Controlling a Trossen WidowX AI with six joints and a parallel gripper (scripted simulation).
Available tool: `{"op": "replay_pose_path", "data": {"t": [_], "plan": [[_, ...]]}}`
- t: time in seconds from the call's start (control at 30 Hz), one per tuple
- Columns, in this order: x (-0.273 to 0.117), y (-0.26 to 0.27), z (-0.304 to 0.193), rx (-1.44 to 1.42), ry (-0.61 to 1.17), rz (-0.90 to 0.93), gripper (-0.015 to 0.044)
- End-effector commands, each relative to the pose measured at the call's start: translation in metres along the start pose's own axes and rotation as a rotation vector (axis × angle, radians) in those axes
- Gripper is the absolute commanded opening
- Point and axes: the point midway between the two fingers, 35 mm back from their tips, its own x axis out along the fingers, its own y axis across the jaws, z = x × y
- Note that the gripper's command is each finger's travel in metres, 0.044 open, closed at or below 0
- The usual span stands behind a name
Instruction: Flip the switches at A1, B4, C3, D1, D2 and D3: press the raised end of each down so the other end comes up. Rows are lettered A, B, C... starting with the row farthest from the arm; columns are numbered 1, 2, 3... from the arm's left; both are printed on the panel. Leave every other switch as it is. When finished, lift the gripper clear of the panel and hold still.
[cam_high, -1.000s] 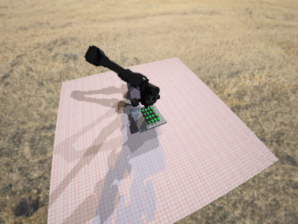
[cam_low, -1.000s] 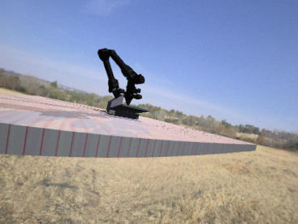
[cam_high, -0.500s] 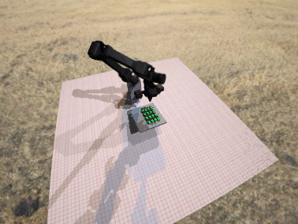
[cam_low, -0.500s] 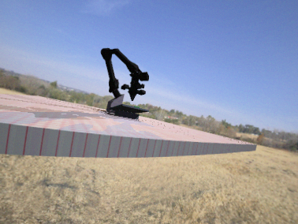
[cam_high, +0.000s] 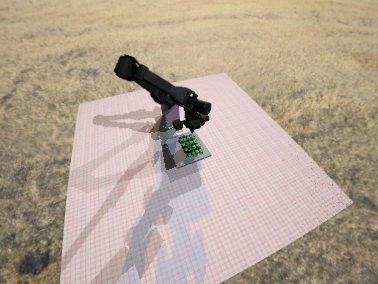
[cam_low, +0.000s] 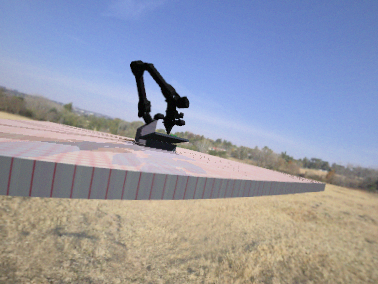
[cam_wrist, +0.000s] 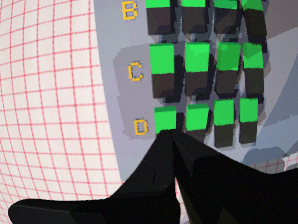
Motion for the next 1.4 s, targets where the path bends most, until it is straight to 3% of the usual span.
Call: {"op": "replay_pose_path", "data": {"t": [0.0, 1.37], "plan": [[0.01, -0.001, -0.003, -0.011, 0.009, -0.013, 0.0], [0.025, -0.002, -0.003, -0.011, 0.009, -0.013, 0.0]]}}
